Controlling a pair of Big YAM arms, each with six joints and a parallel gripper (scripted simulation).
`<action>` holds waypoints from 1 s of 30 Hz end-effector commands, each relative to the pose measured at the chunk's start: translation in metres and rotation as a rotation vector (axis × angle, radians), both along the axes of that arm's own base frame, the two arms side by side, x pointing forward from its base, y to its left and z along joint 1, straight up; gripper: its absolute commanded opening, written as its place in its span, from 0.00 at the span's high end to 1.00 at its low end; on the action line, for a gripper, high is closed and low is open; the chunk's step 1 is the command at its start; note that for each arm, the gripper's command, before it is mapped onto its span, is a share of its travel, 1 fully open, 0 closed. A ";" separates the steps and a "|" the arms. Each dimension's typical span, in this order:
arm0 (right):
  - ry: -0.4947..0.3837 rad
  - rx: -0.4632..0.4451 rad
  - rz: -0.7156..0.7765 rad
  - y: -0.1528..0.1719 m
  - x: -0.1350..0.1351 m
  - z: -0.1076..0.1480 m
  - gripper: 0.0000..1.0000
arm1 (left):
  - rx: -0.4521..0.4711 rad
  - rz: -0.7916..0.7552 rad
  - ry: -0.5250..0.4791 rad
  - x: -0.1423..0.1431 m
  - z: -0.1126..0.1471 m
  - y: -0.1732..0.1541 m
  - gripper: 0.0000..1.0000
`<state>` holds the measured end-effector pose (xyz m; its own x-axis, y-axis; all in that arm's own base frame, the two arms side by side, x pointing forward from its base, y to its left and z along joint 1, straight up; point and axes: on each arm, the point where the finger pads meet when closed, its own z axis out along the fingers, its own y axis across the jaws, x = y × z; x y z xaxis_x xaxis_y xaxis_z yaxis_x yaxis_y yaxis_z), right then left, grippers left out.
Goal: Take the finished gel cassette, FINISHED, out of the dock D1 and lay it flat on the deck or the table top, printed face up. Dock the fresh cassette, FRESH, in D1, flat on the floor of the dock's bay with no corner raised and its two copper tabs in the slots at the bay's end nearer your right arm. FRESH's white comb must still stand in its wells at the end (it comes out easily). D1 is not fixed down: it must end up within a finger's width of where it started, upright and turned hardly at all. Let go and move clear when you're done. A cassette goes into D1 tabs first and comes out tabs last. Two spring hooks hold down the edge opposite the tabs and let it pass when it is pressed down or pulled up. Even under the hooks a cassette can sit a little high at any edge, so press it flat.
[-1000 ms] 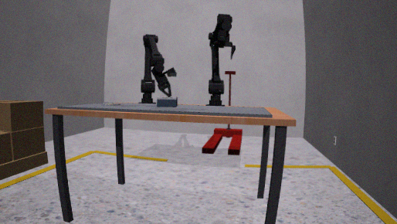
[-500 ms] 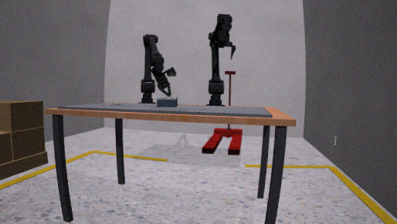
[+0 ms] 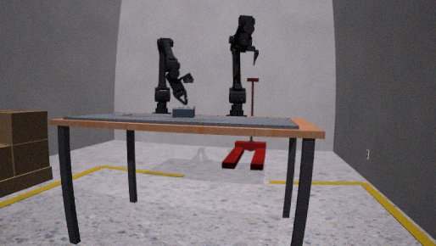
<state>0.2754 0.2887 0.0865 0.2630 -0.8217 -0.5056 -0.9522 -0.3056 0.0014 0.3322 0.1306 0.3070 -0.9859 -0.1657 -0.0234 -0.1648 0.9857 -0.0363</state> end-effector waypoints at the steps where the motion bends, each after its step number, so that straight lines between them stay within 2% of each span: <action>1: -0.045 0.031 0.003 0.007 0.018 0.021 0.02 | 0.013 -0.013 -0.042 0.009 0.022 0.003 0.00; 30: -0.041 0.026 0.006 -0.007 0.021 0.043 0.02 | 0.013 -0.013 -0.042 0.009 0.022 0.003 0.00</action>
<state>0.2768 0.2773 0.1033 0.2577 -0.8255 -0.5021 -0.9516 -0.3069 0.0162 0.3322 0.1306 0.3070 -0.9859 -0.1657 -0.0234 -0.1648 0.9857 -0.0363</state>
